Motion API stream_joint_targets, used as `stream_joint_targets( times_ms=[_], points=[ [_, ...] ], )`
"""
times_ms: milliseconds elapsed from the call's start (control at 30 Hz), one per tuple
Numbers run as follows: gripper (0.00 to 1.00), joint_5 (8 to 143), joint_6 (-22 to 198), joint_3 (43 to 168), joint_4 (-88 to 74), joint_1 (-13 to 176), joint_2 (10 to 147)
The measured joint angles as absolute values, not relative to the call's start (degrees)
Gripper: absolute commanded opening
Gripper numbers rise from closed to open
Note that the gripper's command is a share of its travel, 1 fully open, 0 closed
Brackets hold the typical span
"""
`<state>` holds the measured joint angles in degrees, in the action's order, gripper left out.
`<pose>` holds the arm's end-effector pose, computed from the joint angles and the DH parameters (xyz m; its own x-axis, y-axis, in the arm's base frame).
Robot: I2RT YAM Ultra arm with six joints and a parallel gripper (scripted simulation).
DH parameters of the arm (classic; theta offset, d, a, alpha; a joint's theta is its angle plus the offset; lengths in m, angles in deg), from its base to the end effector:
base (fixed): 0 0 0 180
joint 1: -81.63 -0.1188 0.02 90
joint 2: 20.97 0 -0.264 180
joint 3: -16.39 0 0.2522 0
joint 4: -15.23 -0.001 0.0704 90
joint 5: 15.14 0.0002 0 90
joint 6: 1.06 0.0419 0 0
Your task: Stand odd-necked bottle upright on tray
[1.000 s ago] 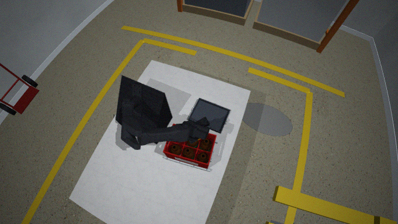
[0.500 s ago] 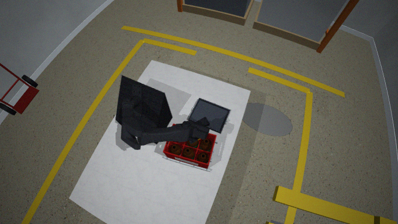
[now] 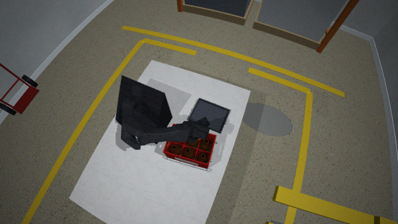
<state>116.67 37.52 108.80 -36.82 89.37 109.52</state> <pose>0.3823 -0.0791 0.0624 -0.6952 -0.4935 0.5226 -0.7129 0.5660 -0.4140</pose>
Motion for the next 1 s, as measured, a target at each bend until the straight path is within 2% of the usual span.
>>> stream_joint_targets(
  times_ms=[233, 267, 1000],
  points=[
    [0.61, 116.67, 37.52, 108.80, -36.82, 89.37, 109.52],
    [0.00, 116.67, 37.52, 108.80, -36.82, 89.37, 109.52],
    [0.00, 116.73, 37.50, 108.80, -36.77, 89.42, 109.55]
  ],
)
